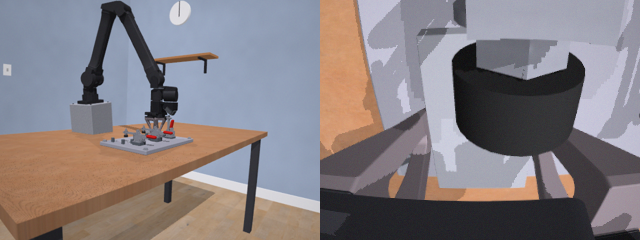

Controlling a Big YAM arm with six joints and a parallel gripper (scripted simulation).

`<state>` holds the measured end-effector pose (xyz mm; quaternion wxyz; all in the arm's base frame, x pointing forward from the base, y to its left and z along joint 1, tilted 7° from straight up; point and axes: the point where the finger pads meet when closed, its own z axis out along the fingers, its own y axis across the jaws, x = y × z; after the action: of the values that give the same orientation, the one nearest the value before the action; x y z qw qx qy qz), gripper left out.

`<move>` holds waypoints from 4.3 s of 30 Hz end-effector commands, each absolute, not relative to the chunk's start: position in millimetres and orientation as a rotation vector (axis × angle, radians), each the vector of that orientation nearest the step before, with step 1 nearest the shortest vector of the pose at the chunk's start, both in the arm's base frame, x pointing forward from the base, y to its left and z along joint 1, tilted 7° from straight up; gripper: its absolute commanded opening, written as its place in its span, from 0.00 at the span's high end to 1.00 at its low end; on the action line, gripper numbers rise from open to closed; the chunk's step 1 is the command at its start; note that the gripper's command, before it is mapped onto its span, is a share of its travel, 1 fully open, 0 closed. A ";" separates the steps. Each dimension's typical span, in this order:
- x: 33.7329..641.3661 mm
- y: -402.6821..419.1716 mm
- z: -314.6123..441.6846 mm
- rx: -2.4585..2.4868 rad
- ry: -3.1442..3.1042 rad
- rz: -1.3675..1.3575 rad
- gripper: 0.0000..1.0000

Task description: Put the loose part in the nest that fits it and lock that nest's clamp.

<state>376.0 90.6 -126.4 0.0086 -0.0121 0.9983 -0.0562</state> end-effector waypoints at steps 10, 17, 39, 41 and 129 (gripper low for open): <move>382.6 87.6 -125.1 -0.031 3.107 -0.170 1.00; 382.1 87.1 -125.4 -0.030 3.108 -0.171 1.00; 380.0 86.2 -126.6 -0.031 3.109 -0.171 1.00; 379.4 86.1 -126.8 -0.031 3.110 -0.172 1.00; 385.4 85.1 -132.1 -0.031 3.106 -0.170 1.00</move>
<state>375.9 87.3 -132.3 0.0083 -0.0120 0.9983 -0.0562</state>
